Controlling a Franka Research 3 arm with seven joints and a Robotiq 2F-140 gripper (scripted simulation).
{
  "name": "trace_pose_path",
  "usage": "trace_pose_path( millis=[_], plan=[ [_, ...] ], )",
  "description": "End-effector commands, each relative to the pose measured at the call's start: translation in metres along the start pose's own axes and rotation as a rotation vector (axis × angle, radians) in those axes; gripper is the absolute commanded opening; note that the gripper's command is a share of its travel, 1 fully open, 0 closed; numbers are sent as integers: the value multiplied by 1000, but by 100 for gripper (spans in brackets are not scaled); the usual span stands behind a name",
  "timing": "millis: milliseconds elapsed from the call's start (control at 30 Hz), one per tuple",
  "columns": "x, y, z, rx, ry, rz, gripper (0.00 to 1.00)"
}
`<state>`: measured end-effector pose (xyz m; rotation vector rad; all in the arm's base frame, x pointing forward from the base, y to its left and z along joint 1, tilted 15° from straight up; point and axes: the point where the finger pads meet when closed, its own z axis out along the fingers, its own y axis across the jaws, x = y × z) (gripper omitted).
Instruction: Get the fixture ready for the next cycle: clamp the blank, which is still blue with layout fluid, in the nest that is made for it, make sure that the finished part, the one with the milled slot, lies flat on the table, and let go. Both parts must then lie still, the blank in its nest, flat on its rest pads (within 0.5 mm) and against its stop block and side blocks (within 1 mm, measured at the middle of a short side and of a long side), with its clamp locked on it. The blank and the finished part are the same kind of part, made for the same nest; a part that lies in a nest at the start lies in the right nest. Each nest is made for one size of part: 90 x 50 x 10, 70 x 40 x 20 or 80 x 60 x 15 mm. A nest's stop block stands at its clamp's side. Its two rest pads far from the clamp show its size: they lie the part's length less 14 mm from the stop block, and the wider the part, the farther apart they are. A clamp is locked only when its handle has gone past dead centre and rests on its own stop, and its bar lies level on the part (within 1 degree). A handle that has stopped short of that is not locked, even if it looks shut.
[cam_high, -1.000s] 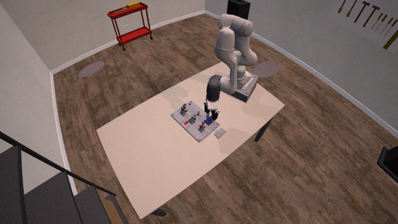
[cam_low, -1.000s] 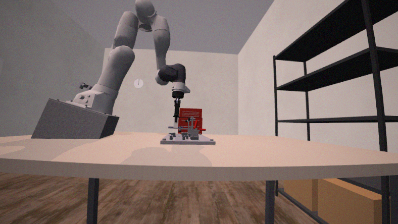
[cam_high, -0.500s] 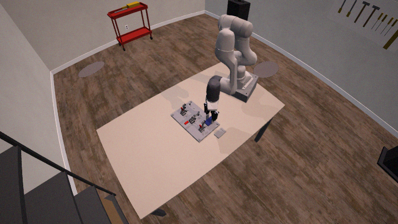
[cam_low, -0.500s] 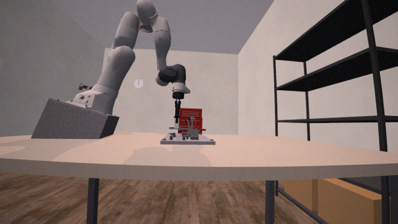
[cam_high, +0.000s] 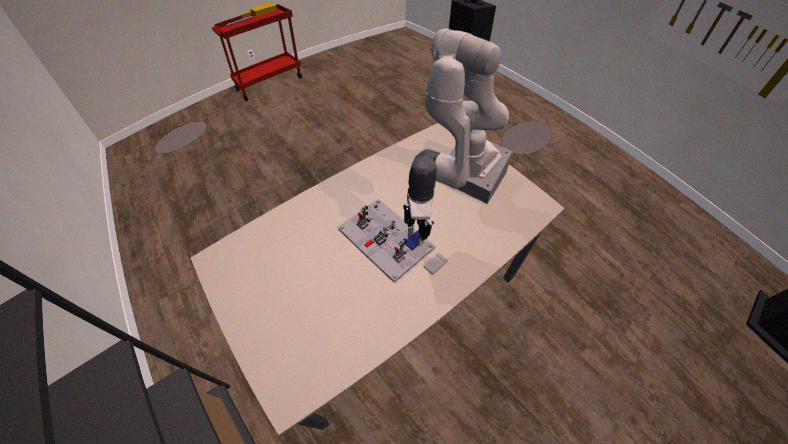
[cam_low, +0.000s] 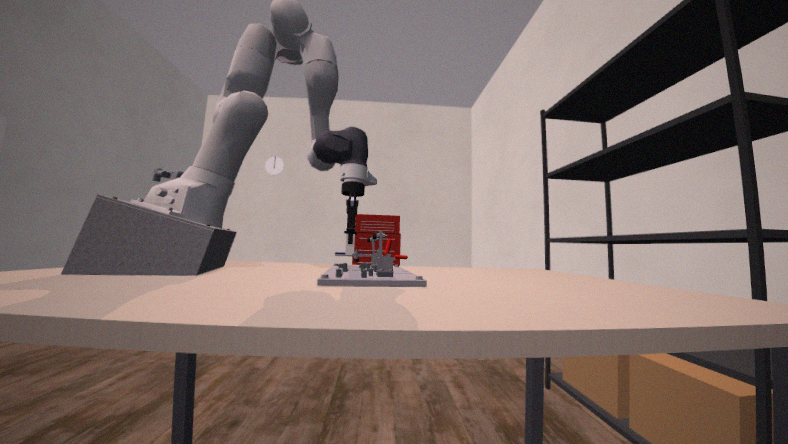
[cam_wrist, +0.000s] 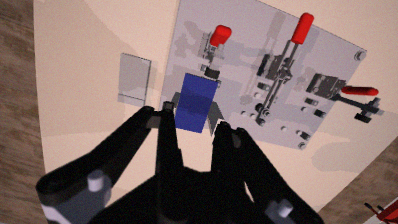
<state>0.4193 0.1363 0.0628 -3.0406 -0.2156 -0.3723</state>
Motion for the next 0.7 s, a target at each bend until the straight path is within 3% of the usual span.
trace_pose_path(
  millis=[0,667],
  plan=[
    [2,0,0,2,4,-4,0],
    [4,0,-1,2,4,-4,0]
  ],
)
